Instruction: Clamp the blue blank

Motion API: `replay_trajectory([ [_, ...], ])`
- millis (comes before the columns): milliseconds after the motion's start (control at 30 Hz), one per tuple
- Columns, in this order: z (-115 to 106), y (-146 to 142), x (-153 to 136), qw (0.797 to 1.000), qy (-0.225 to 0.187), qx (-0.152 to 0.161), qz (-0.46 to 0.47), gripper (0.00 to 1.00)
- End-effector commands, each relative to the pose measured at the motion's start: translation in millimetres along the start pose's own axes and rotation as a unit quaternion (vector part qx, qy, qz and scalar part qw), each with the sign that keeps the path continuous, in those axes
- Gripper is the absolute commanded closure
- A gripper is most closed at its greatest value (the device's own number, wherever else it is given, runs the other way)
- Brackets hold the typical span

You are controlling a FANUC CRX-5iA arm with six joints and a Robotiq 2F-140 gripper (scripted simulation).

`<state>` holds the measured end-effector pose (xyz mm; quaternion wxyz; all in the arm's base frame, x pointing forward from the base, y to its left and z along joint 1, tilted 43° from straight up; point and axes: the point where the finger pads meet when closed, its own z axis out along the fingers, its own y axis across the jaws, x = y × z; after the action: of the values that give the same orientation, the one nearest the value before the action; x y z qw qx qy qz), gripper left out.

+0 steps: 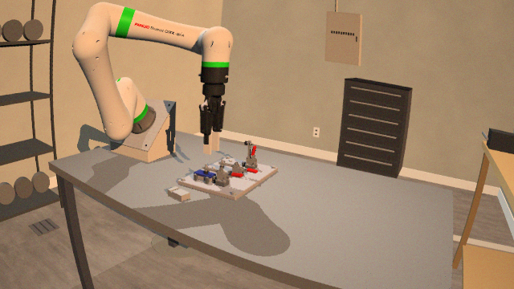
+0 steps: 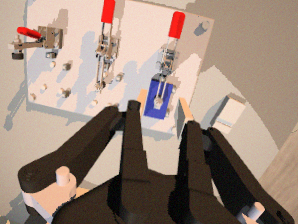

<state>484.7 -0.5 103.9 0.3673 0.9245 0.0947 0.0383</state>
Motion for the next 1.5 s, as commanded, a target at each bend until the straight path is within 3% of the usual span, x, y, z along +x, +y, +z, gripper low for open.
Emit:
replay_trajectory([
  [0, 0, 0, 31, 1.0, 0.0, 0.0, 0.0, 0.72],
  [167, 0, 0, 81, 1.0, 0.0, 0.0, 0.0, 0.72],
  [300, 0, 0, 100, 1.0, 0.0, 0.0, 0.0, 0.72],
  [633, 4, 0, 102, 1.0, 0.0, 0.0, 0.0, 0.72],
  [967, 39, 0, 102, 1.0, 0.0, 0.0, 0.0, 0.72],
  [1133, 45, 0, 102, 1.0, 0.0, 0.0, 0.0, 0.72],
  [1467, 48, 0, 102, 1.0, 0.0, 0.0, 0.0, 0.72],
])
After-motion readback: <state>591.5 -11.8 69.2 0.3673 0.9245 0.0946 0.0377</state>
